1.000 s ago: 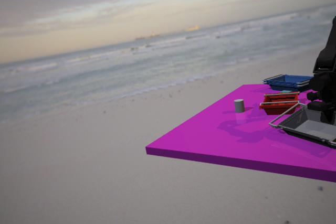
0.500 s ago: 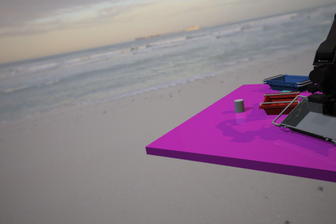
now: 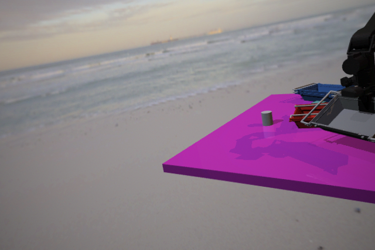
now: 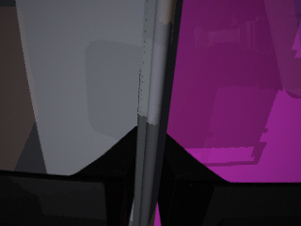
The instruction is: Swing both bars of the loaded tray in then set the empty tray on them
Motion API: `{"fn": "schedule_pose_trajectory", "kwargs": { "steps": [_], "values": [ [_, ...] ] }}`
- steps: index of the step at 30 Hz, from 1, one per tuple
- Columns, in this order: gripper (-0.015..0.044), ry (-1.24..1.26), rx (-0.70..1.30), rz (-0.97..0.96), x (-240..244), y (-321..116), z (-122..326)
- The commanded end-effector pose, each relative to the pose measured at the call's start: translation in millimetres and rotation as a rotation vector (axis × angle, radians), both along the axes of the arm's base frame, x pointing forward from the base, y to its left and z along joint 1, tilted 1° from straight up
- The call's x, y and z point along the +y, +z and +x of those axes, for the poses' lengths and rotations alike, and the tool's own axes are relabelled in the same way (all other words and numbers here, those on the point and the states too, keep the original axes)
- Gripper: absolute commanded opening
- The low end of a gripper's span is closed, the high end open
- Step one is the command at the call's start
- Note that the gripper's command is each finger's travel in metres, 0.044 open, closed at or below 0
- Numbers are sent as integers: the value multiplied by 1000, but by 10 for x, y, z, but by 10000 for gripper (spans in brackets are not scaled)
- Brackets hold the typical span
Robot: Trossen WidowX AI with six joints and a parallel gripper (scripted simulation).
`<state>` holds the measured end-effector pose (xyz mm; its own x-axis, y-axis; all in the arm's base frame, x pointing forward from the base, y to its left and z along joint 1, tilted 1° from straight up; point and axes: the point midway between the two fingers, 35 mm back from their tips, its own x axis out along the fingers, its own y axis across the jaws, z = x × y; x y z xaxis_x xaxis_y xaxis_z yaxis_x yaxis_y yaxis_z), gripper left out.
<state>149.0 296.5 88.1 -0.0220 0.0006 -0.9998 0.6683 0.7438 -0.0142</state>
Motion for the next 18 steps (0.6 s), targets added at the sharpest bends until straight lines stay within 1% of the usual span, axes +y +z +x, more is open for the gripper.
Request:
{"fn": "schedule_pose_trajectory", "kwargs": {
  "steps": [1,18],
  "values": [
    [0,3,-16,30,12,309,14],
    [0,3,-16,30,6,352,12]
  ]
}}
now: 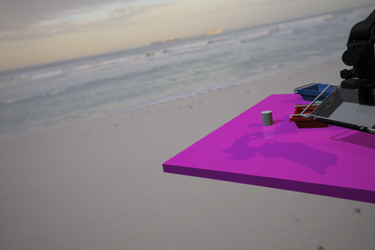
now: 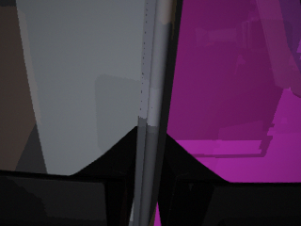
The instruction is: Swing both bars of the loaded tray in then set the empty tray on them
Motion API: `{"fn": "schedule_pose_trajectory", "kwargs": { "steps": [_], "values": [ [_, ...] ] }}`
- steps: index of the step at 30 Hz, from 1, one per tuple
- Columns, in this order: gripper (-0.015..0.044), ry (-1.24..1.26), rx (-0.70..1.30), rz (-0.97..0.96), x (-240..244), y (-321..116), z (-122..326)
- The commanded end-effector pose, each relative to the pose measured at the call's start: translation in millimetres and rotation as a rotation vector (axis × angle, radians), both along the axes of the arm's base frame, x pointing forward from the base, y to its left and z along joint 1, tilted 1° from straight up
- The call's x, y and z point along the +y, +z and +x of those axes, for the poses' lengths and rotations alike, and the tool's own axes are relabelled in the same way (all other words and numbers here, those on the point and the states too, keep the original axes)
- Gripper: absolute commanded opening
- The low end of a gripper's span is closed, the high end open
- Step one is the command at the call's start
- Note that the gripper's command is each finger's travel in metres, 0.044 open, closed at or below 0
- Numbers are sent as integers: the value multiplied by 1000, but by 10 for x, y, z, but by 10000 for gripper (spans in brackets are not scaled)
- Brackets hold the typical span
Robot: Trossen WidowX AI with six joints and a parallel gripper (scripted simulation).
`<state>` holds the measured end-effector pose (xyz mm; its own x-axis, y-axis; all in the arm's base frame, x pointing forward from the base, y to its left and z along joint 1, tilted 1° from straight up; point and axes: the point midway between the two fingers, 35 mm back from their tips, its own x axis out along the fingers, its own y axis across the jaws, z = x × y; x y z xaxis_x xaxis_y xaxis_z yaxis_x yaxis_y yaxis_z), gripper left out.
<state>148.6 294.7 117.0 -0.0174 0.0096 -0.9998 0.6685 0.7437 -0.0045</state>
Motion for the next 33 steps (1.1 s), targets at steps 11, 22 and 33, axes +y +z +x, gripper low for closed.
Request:
{"fn": "schedule_pose_trajectory", "kwargs": {
  "steps": [11,22,33],
  "values": [
    [0,3,-12,21,24,63,16],
    [0,-61,-14,19,-146,59,312],
    [0,-145,-18,16,-410,55,666]
  ]
}}
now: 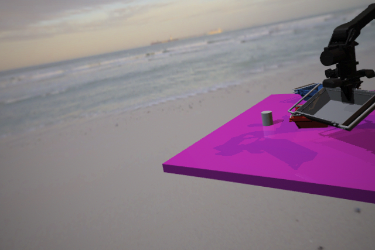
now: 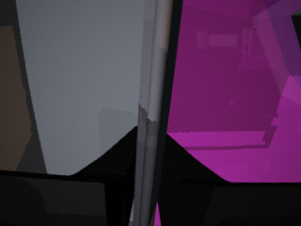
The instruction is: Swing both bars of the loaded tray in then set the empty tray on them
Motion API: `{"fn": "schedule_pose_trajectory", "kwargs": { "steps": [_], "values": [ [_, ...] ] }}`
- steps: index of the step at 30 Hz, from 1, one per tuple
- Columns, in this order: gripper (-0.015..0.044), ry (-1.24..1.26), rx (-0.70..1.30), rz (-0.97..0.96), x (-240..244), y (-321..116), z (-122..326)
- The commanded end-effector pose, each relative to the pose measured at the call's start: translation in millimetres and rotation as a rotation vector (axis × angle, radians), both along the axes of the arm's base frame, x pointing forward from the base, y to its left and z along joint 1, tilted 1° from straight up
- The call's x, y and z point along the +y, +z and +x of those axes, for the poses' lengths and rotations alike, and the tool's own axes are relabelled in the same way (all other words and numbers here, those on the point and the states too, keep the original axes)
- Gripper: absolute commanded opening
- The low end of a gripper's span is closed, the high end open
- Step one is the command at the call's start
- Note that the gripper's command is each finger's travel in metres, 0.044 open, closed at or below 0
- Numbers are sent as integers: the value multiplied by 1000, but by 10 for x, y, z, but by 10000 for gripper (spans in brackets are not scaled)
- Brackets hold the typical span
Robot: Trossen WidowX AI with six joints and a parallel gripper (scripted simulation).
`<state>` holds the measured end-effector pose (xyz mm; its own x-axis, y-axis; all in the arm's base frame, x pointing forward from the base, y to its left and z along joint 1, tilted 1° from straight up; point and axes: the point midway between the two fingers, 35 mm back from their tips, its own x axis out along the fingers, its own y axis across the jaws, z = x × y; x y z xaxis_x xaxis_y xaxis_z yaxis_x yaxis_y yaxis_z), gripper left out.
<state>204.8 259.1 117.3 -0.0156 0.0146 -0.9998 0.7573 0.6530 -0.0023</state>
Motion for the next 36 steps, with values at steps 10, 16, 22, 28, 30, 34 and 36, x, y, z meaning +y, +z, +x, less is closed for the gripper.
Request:
{"fn": "schedule_pose_trajectory", "kwargs": {
  "steps": [10,16,22,28,30,34,36],
  "values": [
    [0,-93,-20,9,-333,48,394],
    [0,-139,-21,7,-516,45,551],
    [0,-184,-22,5,-710,43,694],
    [0,-230,-23,3,-914,41,822],
    [0,-245,-23,2,-983,40,862],
    [0,-275,-24,1,-1126,38,936],
    [0,-290,-24,0,-1199,38,970]
  ]
}}
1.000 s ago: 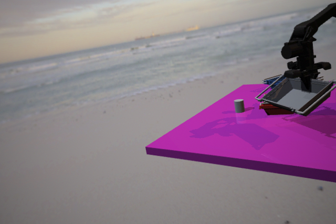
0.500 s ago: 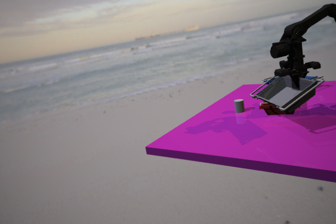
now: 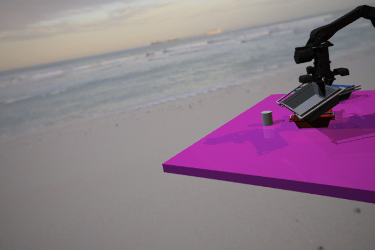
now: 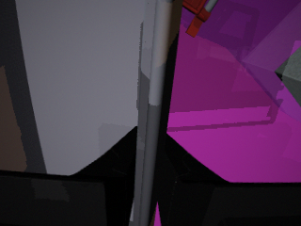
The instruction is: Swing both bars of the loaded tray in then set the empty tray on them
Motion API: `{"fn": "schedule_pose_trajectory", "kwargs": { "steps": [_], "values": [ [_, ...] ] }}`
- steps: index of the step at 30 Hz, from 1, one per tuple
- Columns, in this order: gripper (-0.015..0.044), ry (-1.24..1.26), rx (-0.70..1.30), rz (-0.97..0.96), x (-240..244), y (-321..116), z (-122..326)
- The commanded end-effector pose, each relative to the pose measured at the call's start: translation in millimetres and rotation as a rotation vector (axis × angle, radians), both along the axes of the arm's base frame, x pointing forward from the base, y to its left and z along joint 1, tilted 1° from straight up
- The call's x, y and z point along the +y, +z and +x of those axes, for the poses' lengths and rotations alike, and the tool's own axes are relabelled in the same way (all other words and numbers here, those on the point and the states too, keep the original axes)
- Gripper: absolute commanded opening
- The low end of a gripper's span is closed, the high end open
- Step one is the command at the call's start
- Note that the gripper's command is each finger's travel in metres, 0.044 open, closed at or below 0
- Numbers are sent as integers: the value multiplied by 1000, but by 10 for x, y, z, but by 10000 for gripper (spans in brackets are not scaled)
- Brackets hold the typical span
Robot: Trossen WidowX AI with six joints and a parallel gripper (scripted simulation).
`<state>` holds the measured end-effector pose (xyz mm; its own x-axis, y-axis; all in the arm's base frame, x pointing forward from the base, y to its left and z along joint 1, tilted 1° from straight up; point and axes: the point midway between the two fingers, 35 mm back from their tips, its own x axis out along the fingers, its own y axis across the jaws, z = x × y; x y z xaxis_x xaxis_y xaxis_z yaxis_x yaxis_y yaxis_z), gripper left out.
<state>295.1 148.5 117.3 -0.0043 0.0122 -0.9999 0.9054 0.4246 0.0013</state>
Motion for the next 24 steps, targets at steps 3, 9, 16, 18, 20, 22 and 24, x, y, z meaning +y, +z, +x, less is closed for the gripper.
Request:
{"fn": "schedule_pose_trajectory", "kwargs": {
  "steps": [3,9,16,18,20,22,24],
  "values": [
    [0,-40,-17,2,-202,36,116],
    [0,-86,-17,0,-428,34,200],
    [0,-139,-17,-3,-698,31,278],
    [0,-154,-17,-4,-776,31,296],
    [0,-169,-17,-4,-855,30,312],
    [0,-184,-17,-5,-934,29,326],
    [0,-199,-17,-6,-1013,28,338]
  ]
}}
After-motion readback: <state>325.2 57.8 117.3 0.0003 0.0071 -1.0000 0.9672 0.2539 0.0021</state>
